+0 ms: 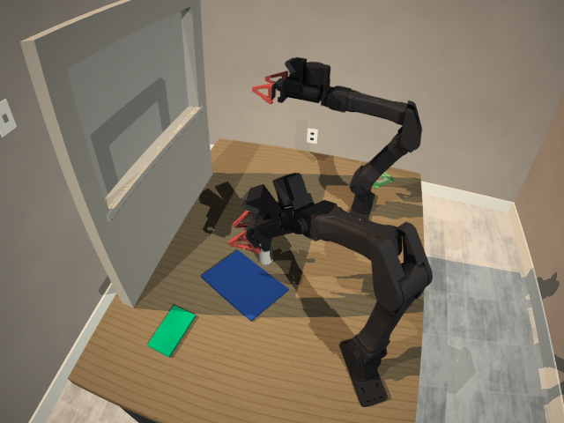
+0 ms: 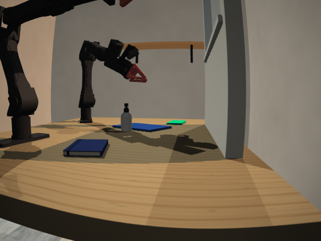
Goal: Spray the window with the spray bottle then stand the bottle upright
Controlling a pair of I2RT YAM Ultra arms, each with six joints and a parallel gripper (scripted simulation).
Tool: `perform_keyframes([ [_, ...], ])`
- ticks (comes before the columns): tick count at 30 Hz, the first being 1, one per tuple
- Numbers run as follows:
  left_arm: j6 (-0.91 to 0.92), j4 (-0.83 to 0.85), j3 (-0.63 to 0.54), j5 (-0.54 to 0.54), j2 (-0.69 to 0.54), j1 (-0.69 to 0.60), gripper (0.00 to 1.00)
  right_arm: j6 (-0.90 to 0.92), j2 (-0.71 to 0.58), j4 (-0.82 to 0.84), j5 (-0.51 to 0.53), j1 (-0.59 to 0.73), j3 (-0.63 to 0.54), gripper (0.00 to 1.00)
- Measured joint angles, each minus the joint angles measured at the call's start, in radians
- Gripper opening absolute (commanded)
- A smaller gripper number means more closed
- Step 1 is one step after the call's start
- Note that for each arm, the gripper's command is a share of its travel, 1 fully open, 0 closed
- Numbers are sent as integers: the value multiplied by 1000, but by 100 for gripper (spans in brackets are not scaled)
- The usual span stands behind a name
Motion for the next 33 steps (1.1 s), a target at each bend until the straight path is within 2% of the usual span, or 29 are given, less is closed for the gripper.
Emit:
perform_keyframes([
  [22, -177, -70, 13, -212, 157, -398, 59, 0, 0, 0, 0, 0, 0, 100],
  [33, -196, 139, -89, -220, 298, -405, 59, 0, 0, 0, 0, 0, 0, 100],
])
